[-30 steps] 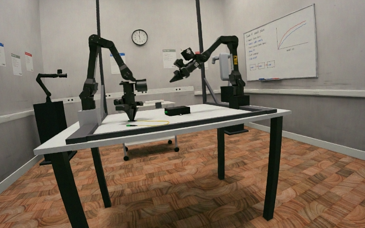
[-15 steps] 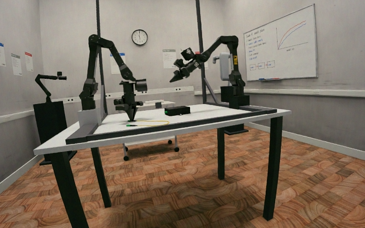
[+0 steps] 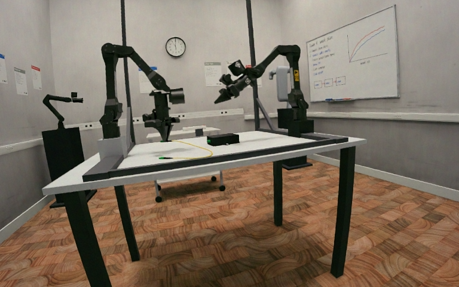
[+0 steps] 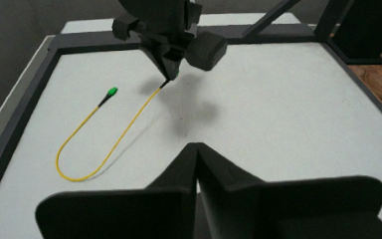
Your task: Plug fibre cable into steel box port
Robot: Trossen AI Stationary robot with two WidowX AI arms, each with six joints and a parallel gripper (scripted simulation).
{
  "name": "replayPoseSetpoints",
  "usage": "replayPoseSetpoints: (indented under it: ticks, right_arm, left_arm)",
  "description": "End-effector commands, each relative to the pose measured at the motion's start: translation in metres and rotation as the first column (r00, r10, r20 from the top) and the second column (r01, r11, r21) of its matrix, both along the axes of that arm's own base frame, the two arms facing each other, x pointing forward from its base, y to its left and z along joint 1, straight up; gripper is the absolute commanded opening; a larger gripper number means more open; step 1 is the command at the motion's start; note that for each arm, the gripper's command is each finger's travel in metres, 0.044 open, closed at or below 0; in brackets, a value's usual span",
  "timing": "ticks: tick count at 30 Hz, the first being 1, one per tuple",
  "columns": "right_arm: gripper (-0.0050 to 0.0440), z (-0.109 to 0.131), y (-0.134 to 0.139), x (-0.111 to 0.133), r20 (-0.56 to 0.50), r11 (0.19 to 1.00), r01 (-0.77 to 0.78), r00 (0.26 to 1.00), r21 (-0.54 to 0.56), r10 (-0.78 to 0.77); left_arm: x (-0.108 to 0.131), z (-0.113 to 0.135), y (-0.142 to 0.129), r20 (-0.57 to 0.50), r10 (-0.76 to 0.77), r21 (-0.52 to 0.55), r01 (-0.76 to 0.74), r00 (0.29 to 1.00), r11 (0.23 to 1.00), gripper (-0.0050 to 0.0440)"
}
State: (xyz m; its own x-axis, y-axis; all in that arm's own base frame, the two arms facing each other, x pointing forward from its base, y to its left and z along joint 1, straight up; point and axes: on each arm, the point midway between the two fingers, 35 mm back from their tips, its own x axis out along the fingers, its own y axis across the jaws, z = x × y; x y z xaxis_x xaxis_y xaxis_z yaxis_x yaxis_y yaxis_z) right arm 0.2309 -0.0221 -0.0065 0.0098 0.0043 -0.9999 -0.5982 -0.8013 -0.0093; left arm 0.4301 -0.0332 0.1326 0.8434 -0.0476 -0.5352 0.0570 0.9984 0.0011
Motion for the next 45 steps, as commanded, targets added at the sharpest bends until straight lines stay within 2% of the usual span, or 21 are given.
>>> replayPoseSetpoints:
  ticks: [1, 6, 8, 16, 22, 26, 31, 40, 42, 45]
  right_arm:
    - [0.0000, 0.010, -0.001, 0.004, 0.022, 1.000, -0.002, 1.000, -0.004, 0.002]
    - [0.0000, 0.008, -0.001, 0.002, 0.011, 1.000, -0.002, 1.000, -0.003, 0.002]
    - [0.0000, 0.008, -0.001, 0.002, 0.011, 1.000, -0.002, 1.000, -0.003, 0.002]
    - [0.0000, 0.006, 0.000, 0.001, 0.004, 1.000, -0.001, 1.000, -0.002, 0.001]
    - [0.0000, 0.006, 0.000, 0.001, 0.004, 1.000, -0.001, 1.000, -0.002, 0.001]
    - [0.0000, 0.006, 0.000, 0.001, 0.004, 1.000, -0.001, 1.000, -0.002, 0.001]
    - [0.0000, 0.003, 0.005, 0.017, 0.007, 1.000, 0.000, 1.000, -0.002, 0.000]
    - [0.0000, -0.012, 0.033, 0.096, 0.008, 1.000, 0.000, 1.000, 0.001, 0.000]
    - [0.0000, -0.012, 0.033, 0.096, 0.008, 1.000, 0.000, 1.000, 0.001, 0.000]
    - [0.0000, -0.016, 0.039, 0.114, 0.010, 1.000, 0.000, 1.000, 0.001, 0.000]
  left_arm:
    - [-0.018, 0.017, -0.004, 0.026, -0.005, -0.005, 0.005, 1.000, 1.000, -0.0050]
    - [-0.061, 0.028, -0.009, 0.023, -0.026, -0.005, 0.026, 0.999, 1.000, -0.0050]
    - [-0.061, 0.028, -0.009, 0.023, -0.026, -0.005, 0.026, 0.999, 1.000, -0.0050]
    - [-0.129, 0.023, -0.013, 0.011, -0.060, -0.004, 0.061, 0.998, 0.998, -0.0050]
    - [-0.156, 0.018, -0.014, 0.018, -0.075, -0.005, 0.075, 0.997, 0.997, -0.0050]
    - [-0.159, 0.014, -0.014, 0.011, -0.077, -0.004, 0.077, 0.997, 0.997, -0.0050]
    - [-0.160, 0.014, -0.014, 0.011, -0.079, -0.003, 0.079, 0.997, 0.997, -0.0050]
    - [-0.159, 0.016, -0.014, 0.017, -0.079, -0.004, 0.079, 0.997, 0.997, -0.0050]
    - [-0.159, 0.016, -0.014, 0.017, -0.079, -0.004, 0.079, 0.997, 0.997, -0.0050]
    - [-0.159, 0.016, -0.014, 0.015, -0.079, -0.004, 0.079, 0.997, 0.997, -0.0050]
